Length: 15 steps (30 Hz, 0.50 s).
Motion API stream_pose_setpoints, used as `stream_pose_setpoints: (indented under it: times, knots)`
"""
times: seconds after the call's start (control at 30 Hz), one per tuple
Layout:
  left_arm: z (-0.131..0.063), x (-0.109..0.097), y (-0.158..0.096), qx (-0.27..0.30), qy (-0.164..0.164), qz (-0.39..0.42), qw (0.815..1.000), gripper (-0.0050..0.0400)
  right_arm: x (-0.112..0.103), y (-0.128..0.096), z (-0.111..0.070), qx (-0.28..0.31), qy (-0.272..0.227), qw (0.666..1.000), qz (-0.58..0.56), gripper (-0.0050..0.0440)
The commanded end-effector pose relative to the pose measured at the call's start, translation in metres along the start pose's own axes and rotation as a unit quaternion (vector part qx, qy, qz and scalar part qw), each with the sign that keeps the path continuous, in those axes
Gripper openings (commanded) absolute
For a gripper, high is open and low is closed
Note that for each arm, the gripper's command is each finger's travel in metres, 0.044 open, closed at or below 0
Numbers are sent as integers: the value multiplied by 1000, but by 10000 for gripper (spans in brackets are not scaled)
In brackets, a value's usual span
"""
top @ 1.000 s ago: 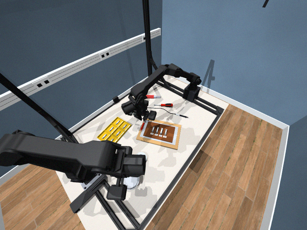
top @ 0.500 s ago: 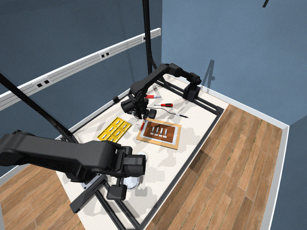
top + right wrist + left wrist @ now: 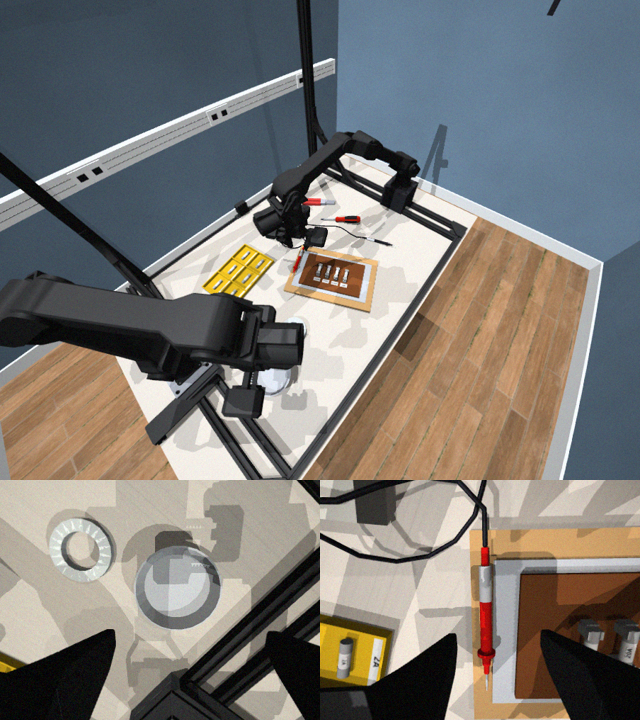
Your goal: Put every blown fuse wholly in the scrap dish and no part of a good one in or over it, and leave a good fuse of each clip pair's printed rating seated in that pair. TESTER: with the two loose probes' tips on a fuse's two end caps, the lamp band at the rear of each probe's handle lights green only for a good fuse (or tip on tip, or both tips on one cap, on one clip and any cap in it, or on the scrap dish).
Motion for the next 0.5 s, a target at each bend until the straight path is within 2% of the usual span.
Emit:
stream_pose_setpoints:
  times: [0.0,0.47]
  knots:
    - [-23,-8,1,20,13,-36,999,400,1,4,-5,-8,2,1000,0,400]
    - [-26,-33,17,17,15,-155,988,400,1,4,-5,-8,2,1000,0,400]
Point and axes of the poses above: on each arm, the point midway between the two fingers, 35 mm back from their tips, its own z axis out along the fingers, its own x axis across the jaws, y = z × x, the point moved 2 cm from there along -z, back along the fingers, and after that the axes turned 9 degrees about z, right-handed, at the moved point
